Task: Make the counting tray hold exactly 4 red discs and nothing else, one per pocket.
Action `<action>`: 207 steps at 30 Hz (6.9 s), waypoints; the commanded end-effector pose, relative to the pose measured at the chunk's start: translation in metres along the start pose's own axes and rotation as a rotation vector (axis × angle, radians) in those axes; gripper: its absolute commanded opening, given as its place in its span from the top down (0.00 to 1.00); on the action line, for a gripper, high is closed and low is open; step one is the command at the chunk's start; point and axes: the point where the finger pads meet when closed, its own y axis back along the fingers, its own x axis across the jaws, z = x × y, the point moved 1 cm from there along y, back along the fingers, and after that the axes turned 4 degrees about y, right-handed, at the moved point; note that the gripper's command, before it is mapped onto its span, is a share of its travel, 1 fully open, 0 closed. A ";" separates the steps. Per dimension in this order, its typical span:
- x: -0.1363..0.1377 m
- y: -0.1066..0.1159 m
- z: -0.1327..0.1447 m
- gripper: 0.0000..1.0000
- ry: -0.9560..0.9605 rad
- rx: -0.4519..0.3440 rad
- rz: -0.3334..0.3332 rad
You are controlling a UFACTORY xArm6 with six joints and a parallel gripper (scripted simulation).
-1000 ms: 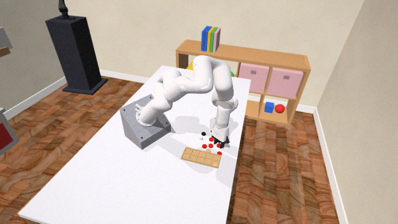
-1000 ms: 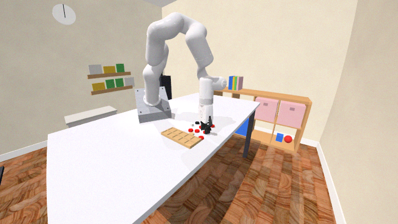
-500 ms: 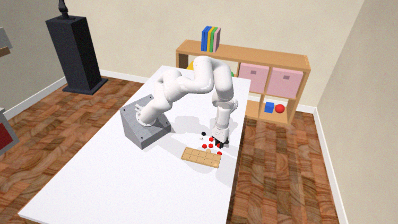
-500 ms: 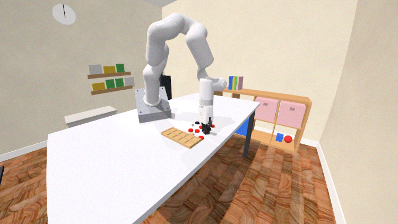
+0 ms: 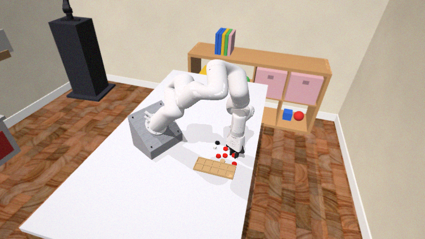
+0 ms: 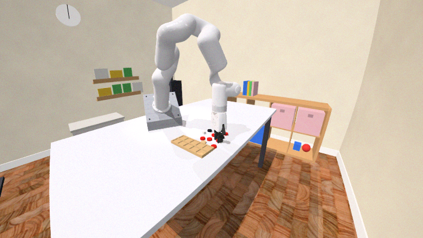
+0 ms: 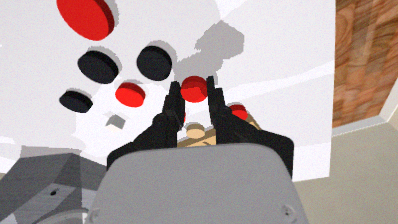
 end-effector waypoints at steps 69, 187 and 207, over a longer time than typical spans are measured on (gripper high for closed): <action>0.069 0.029 0.131 1.00 0.001 0.002 0.000; 0.025 0.095 0.034 0.53 -0.007 -0.009 -0.060; -0.053 0.065 -0.081 0.53 0.001 0.002 0.003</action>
